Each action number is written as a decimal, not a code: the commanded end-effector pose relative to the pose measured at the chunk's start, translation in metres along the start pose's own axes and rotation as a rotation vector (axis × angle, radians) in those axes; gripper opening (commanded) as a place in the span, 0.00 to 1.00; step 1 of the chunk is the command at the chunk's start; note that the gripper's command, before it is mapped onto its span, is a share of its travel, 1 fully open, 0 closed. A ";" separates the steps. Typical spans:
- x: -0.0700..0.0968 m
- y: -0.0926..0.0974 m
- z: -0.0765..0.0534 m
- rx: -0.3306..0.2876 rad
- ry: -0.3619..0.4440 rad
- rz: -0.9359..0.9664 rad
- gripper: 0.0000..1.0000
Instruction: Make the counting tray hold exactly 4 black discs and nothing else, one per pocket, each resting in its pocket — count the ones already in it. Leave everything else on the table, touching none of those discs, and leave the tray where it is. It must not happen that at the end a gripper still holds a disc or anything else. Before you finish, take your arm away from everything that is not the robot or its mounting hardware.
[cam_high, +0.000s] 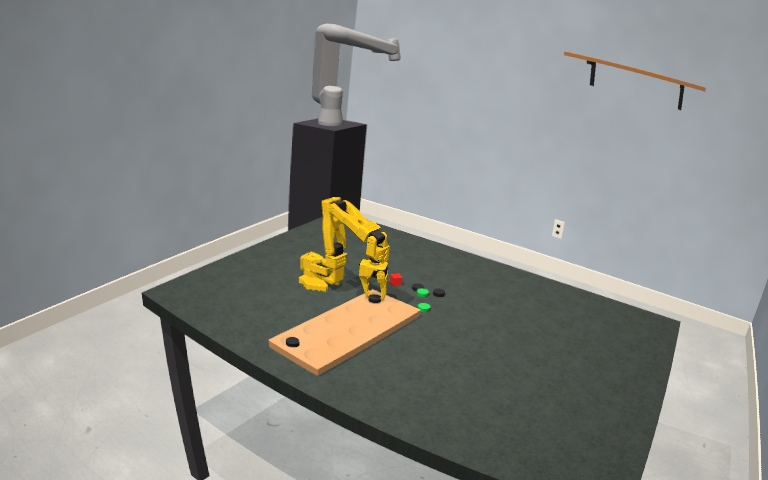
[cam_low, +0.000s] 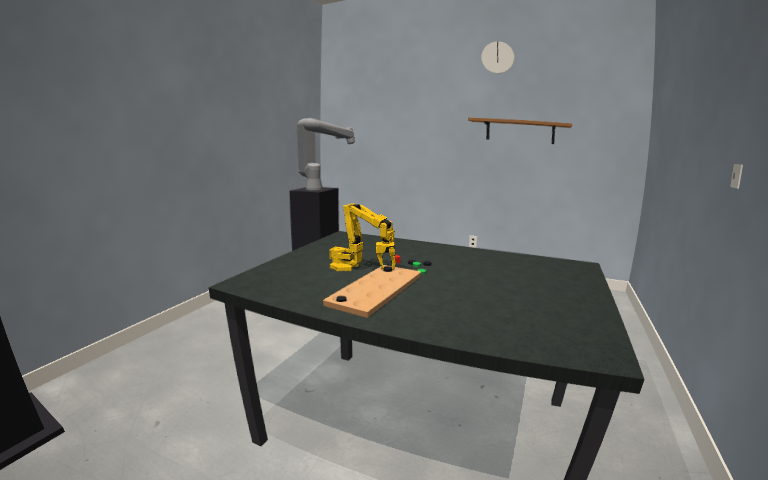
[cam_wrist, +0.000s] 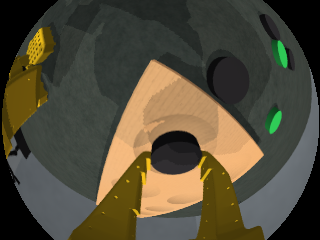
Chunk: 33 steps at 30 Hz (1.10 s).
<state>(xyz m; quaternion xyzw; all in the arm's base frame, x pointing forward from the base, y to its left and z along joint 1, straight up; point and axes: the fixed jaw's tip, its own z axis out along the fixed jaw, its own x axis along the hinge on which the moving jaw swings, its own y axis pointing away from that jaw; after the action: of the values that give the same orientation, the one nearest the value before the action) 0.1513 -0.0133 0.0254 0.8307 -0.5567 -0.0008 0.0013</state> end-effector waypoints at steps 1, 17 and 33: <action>0.003 -0.005 -0.005 0.037 0.016 -0.001 0.00; 0.003 -0.005 -0.005 0.037 0.016 -0.001 0.26; 0.003 -0.005 -0.016 0.037 0.017 -0.001 0.27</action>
<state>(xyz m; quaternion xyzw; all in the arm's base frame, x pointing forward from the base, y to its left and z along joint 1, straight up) 0.1507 -0.0135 0.0313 0.8309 -0.5564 -0.0031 0.0026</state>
